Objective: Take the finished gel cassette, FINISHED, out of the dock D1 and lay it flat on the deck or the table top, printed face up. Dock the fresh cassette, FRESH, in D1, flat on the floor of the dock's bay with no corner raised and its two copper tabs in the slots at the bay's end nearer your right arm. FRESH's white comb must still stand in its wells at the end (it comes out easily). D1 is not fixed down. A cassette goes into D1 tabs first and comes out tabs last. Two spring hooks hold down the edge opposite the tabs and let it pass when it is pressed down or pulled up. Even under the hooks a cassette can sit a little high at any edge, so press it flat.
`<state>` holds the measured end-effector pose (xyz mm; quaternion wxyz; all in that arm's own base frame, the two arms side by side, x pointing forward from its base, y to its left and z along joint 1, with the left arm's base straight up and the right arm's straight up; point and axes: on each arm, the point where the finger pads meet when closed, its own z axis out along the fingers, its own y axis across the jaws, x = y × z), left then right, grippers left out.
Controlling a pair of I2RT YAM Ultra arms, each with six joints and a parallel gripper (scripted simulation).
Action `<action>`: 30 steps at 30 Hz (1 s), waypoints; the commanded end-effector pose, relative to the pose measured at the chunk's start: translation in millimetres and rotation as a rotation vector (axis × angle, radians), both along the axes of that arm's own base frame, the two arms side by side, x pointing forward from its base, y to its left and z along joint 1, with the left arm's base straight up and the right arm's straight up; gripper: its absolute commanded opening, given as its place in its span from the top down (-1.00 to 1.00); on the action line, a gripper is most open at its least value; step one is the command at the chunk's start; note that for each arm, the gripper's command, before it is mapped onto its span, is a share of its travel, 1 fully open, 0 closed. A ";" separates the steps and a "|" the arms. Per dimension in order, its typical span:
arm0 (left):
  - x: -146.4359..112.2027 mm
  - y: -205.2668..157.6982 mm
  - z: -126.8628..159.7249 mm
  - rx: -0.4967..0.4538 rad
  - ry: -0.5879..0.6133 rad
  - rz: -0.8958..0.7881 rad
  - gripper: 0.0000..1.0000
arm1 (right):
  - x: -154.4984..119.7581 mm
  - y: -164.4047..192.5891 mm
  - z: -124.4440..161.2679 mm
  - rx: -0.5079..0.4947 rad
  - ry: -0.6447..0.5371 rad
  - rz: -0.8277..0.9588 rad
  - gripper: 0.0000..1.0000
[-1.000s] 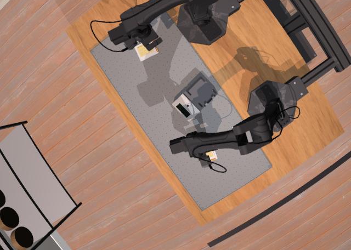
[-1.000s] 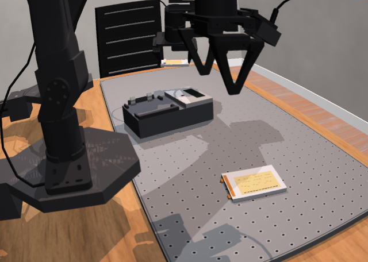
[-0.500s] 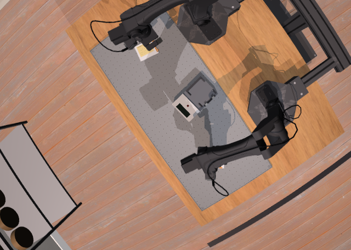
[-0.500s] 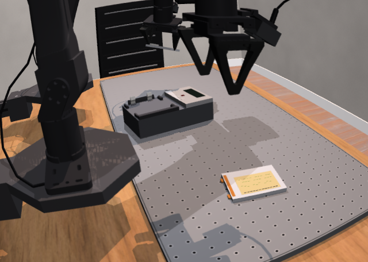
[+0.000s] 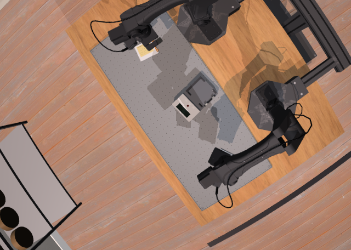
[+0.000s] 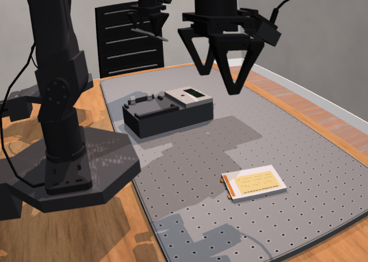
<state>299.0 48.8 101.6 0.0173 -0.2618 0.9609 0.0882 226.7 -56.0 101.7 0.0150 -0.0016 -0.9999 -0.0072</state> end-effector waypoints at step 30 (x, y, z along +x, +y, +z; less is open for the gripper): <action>-5.9 -54.8 24.7 -0.210 -0.108 -0.882 1.00 | 6.0 -6.2 11.1 -0.014 -0.029 -0.008 -1.00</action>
